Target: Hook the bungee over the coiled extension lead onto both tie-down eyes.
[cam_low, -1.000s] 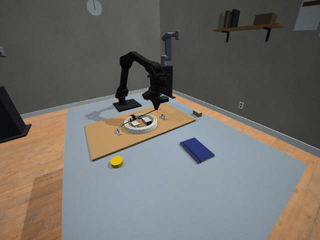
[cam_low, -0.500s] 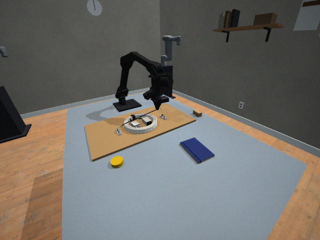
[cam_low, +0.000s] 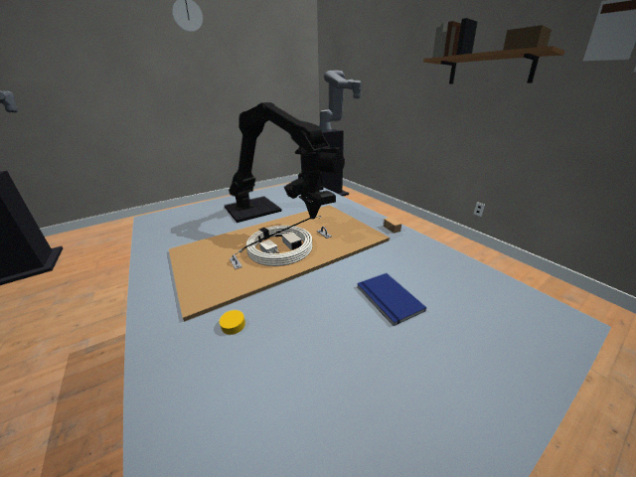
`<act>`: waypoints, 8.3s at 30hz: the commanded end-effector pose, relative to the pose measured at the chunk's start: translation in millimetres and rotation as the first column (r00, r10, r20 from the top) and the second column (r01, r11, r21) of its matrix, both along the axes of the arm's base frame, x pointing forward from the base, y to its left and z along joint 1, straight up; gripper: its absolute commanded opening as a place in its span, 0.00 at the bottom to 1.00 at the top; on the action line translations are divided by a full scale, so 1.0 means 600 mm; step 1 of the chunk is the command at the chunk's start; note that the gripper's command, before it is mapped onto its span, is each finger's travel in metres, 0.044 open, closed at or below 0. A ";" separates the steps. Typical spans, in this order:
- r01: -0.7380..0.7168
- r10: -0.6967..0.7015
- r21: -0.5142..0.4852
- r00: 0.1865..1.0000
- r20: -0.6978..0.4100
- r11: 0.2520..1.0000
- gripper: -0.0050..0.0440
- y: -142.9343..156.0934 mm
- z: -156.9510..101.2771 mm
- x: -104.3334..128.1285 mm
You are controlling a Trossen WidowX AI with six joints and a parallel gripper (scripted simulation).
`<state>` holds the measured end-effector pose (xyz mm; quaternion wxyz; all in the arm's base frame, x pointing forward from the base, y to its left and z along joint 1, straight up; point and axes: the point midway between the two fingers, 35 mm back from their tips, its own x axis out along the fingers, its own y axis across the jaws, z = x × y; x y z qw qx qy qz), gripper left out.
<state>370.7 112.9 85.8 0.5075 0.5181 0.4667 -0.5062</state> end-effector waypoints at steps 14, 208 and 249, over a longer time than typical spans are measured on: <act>-0.032 0.030 0.039 0.999 0.040 0.999 0.00 0.029 0.023 -0.002; -0.072 0.073 -0.020 0.995 0.062 0.997 0.00 0.074 -0.060 -0.001; -0.083 0.084 -0.022 0.994 0.063 0.996 0.00 0.049 -0.065 0.020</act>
